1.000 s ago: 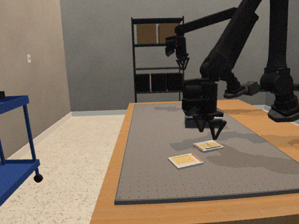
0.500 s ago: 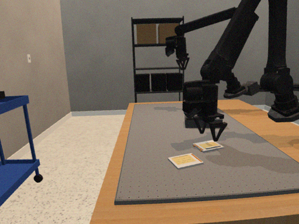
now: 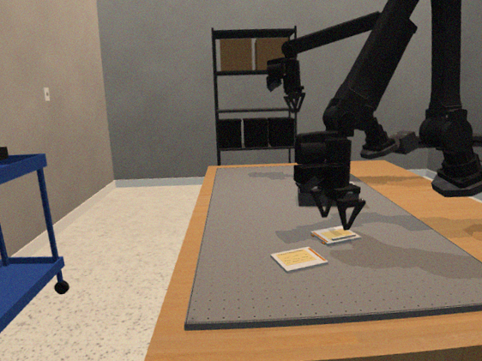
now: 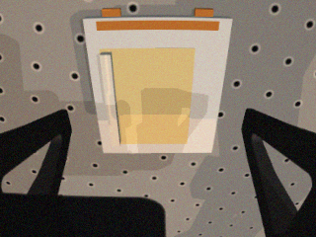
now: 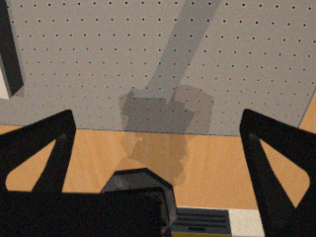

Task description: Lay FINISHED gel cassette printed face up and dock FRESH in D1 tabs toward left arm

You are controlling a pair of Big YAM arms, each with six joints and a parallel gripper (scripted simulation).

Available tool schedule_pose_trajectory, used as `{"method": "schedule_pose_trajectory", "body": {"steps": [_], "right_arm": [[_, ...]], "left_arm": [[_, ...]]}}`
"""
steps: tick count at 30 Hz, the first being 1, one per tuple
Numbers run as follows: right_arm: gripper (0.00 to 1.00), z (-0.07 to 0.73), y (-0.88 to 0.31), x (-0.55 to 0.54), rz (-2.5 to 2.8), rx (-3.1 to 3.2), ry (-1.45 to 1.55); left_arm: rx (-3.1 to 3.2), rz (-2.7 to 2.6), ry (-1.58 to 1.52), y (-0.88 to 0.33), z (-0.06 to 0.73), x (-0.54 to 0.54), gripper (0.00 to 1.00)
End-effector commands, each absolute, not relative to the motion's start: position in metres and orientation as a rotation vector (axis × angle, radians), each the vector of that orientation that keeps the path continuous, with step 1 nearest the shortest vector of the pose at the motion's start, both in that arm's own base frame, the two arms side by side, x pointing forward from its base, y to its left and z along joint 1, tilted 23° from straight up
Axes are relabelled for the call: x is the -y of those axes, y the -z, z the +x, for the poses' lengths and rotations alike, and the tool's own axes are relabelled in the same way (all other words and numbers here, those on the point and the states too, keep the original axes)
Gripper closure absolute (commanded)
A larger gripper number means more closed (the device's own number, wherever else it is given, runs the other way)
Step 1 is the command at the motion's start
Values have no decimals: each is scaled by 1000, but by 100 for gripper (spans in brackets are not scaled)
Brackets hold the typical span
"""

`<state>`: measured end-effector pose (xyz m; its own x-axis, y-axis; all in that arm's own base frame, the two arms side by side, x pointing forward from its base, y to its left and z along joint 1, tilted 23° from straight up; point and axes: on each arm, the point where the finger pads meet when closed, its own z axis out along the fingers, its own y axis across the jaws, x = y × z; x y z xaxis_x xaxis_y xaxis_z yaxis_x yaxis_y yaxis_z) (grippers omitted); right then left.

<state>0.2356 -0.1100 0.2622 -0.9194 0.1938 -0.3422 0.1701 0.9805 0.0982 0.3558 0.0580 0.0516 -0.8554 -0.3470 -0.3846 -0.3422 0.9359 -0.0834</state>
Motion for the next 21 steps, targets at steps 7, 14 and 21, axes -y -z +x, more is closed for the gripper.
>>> {"method": "schedule_pose_trajectory", "body": {"steps": [7, 14, 21], "right_arm": [[0, 243, -292, 118, 281, -2726, -65], [0, 243, -292, 118, 281, -2726, -65], [0, 243, -292, 118, 281, -2726, -65]], "left_arm": [[-2711, -486, 19, -41, 357, -56, 2], [-2710, -483, 19, -38, 358, -56, 2], [-2710, -483, 19, -34, 360, -56, 2]]}}
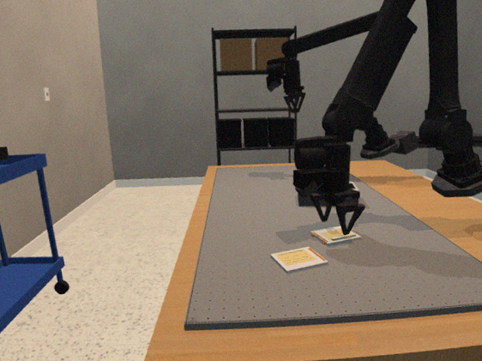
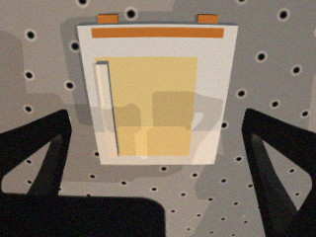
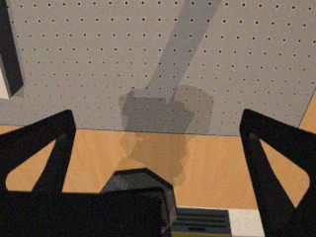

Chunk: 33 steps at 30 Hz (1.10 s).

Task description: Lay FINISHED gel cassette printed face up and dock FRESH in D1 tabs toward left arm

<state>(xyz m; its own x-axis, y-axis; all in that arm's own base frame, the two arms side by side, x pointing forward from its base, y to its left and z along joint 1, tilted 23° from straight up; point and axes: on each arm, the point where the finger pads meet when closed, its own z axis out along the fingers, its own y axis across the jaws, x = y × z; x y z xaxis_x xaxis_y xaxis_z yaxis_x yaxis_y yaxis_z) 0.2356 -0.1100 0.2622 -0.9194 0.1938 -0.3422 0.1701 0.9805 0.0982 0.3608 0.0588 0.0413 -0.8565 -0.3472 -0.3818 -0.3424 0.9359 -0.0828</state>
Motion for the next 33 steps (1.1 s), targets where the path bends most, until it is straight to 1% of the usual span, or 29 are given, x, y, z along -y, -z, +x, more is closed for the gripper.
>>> {"method": "schedule_pose_trajectory", "body": {"steps": [1, 33], "right_arm": [[0, 243, -292, 118, 281, -2726, -65], [0, 243, -292, 118, 281, -2726, -65]], "left_arm": [[-2710, -483, 19, -34, 360, -56, 2], [-2714, -478, 18, -23, 363, -54, 2]]}}
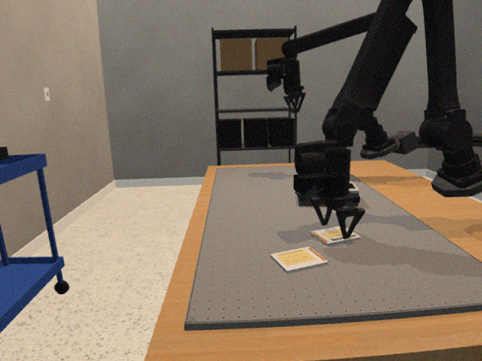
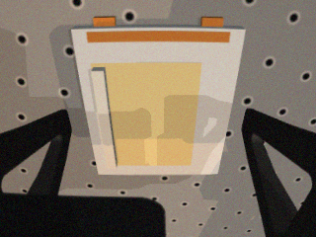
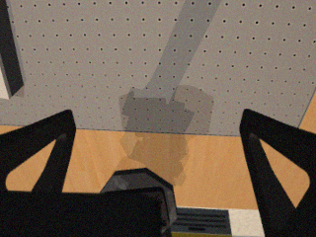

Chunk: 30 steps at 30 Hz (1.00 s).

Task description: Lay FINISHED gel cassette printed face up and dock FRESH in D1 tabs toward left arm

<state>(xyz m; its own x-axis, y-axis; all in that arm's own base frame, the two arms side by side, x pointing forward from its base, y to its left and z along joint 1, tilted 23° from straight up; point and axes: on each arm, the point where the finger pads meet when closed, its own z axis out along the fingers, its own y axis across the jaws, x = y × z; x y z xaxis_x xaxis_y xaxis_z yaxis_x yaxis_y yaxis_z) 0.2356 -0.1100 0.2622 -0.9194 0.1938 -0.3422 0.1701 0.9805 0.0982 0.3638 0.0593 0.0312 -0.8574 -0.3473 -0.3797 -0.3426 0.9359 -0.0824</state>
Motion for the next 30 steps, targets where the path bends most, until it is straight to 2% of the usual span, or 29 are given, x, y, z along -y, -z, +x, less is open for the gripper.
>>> {"method": "schedule_pose_trajectory", "body": {"steps": [1, 30], "right_arm": [[0, 243, -292, 118, 281, -2726, -65], [0, 243, -292, 118, 281, -2726, -65]], "left_arm": [[-2714, -478, 18, -23, 363, -54, 2], [-2716, -475, 18, -20, 365, -54, 2]]}}
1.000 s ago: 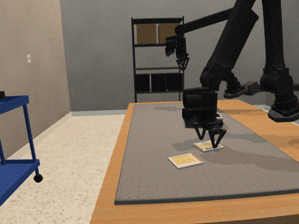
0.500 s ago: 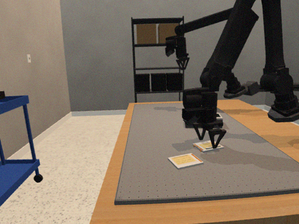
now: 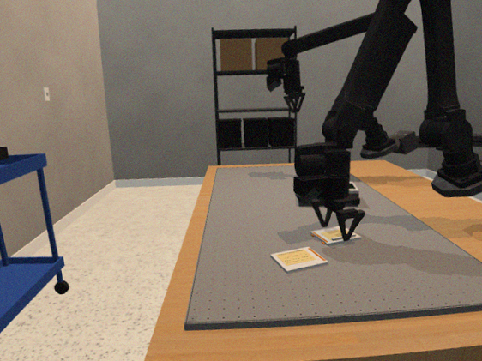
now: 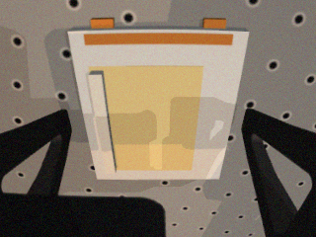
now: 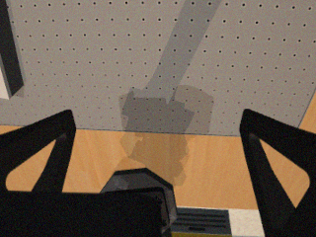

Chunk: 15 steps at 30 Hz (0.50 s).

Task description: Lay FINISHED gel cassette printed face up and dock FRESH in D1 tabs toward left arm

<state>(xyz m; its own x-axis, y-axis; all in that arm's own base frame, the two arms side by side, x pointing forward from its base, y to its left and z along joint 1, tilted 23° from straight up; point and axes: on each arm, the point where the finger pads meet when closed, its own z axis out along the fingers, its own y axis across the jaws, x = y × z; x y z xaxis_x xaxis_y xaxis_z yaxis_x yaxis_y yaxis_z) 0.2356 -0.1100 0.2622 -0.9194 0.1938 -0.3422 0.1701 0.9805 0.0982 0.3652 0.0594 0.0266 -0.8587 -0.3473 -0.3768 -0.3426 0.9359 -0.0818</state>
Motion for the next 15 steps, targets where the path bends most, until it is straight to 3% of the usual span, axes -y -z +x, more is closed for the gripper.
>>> {"method": "schedule_pose_trajectory", "body": {"steps": [1, 15], "right_arm": [[0, 243, -292, 118, 281, -2726, -65], [0, 243, -292, 118, 281, -2726, -65]], "left_arm": [[-2716, -473, 18, -18, 365, -54, 2], [-2716, -473, 18, -16, 366, -54, 2]]}}
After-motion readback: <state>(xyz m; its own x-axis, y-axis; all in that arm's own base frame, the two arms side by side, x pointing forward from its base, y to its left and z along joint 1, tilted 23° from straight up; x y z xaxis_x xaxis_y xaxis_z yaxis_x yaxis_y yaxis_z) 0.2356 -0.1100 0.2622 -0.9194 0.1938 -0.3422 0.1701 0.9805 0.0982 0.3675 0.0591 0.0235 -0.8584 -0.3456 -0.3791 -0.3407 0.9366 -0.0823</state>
